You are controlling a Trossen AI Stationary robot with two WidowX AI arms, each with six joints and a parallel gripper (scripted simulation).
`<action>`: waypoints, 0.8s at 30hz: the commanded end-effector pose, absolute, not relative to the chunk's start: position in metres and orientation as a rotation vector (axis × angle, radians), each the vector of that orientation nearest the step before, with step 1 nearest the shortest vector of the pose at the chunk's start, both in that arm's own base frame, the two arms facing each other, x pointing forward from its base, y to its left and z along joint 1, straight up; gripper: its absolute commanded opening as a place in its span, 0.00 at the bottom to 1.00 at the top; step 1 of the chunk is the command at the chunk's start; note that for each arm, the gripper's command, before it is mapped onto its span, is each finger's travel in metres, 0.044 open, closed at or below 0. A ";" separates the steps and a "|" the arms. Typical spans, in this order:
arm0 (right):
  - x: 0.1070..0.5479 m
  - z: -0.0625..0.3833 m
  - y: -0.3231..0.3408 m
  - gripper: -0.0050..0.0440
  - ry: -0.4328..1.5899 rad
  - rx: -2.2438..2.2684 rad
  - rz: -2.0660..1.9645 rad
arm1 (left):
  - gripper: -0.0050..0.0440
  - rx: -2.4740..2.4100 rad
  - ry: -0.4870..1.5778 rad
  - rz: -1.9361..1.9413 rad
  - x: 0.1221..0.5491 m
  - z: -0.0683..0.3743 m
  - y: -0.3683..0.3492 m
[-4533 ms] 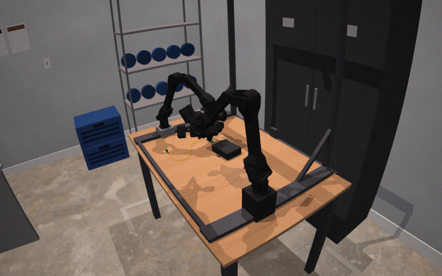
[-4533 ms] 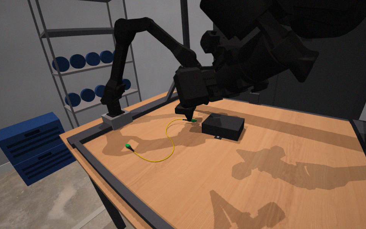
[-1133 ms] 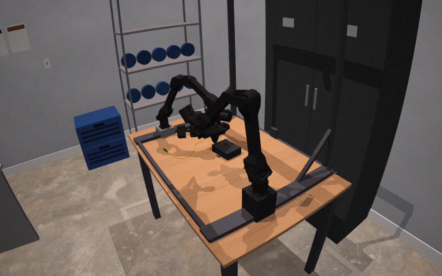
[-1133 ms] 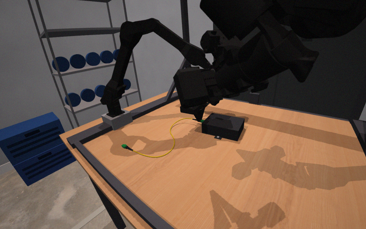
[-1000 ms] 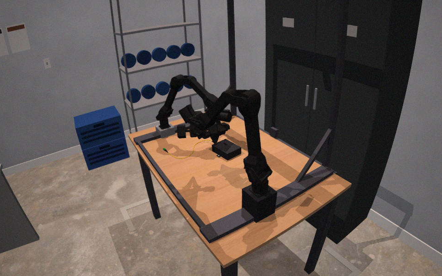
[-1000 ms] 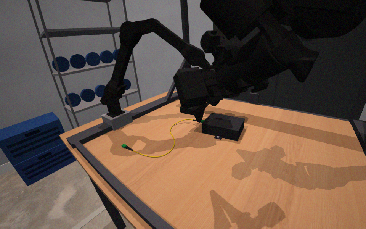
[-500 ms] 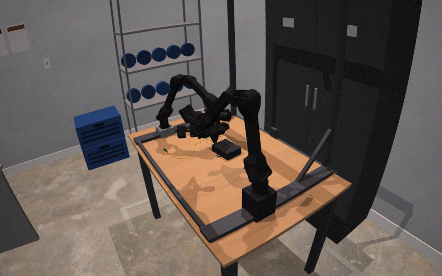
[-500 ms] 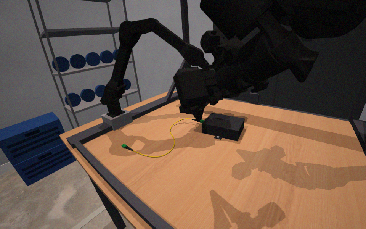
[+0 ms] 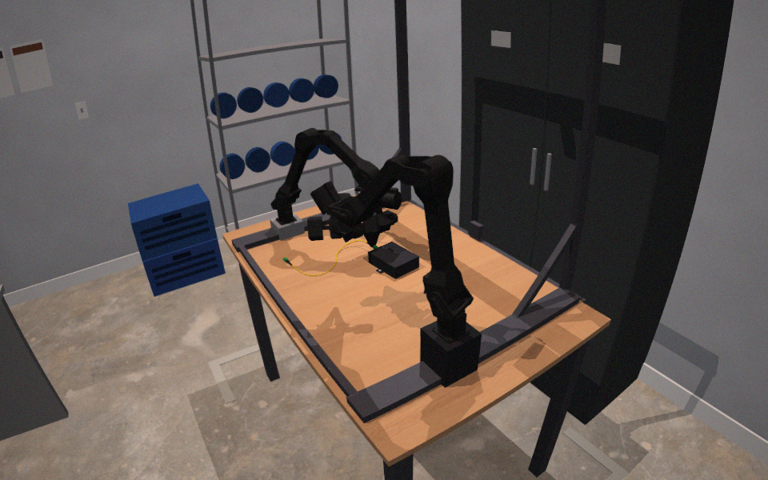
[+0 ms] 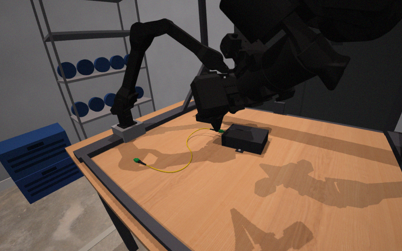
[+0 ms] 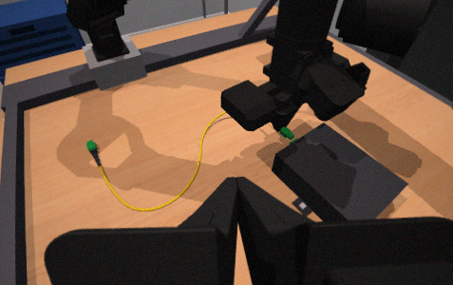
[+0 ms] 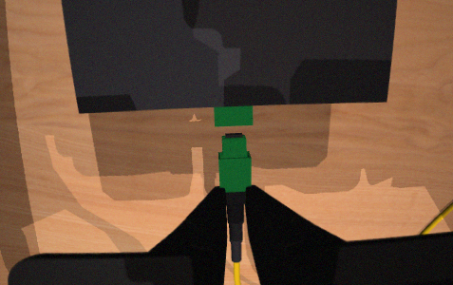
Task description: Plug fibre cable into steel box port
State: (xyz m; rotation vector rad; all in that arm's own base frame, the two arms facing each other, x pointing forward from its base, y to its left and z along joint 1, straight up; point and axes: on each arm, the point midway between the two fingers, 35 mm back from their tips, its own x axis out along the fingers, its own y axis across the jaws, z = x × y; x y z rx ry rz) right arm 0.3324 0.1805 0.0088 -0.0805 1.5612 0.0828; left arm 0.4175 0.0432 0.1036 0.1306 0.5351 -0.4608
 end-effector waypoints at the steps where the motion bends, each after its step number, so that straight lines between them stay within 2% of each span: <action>1: 0.336 0.011 0.182 0.10 1.554 -0.076 0.085 | 0.00 0.142 0.515 -0.457 0.420 0.112 0.044; 24: 0.346 0.013 0.183 0.10 1.544 -0.073 0.089 | 0.00 0.142 0.515 -0.457 0.420 0.112 0.044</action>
